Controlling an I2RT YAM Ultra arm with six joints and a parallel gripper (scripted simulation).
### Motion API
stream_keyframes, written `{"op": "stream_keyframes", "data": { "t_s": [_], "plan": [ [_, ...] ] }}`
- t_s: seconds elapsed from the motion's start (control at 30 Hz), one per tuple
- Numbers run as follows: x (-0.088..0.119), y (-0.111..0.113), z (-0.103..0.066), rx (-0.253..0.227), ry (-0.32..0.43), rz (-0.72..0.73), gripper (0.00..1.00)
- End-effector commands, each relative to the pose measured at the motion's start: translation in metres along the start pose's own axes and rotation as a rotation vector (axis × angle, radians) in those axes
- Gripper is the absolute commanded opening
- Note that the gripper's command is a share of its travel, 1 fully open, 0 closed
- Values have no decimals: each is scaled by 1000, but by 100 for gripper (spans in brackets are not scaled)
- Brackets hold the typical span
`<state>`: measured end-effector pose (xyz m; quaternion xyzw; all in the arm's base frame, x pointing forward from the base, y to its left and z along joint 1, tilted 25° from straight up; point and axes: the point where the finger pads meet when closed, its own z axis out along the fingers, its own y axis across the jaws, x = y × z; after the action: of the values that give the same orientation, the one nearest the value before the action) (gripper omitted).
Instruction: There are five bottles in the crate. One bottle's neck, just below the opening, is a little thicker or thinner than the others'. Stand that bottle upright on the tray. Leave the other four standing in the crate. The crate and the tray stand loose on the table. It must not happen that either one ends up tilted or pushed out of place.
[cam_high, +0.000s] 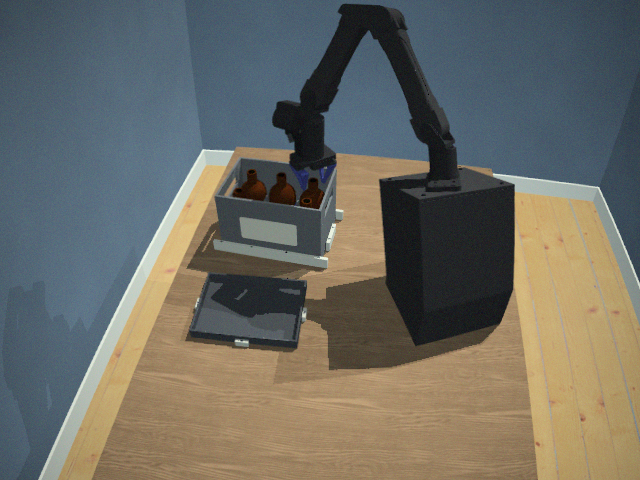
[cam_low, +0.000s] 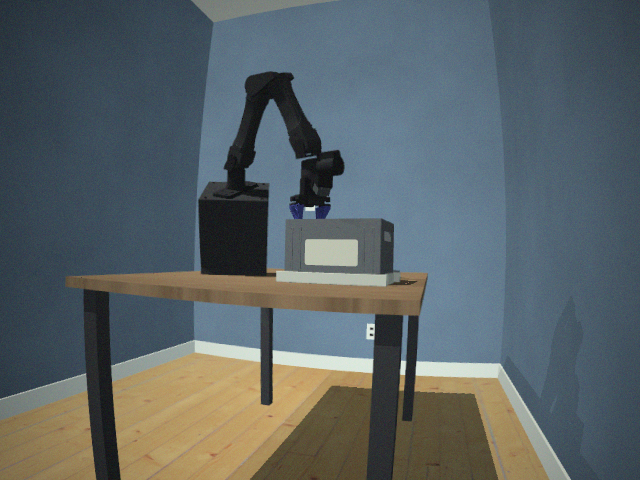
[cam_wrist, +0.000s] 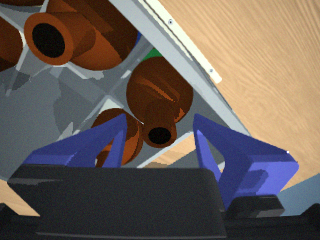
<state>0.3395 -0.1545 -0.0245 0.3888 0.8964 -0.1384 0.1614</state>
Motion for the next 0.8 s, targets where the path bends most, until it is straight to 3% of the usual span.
{"op": "stream_keyframes", "data": {
  "t_s": [0.0, 0.7, 0.73, 0.77],
  "plan": [
    [0, 1, 0, -6, -11, -5, 61],
    [0, 1, 0, -6, -11, -5, 61],
    [0, 1, 0, -6, -11, -5, 0],
    [0, 1, 0, -6, -11, -5, 0]
  ]
}}
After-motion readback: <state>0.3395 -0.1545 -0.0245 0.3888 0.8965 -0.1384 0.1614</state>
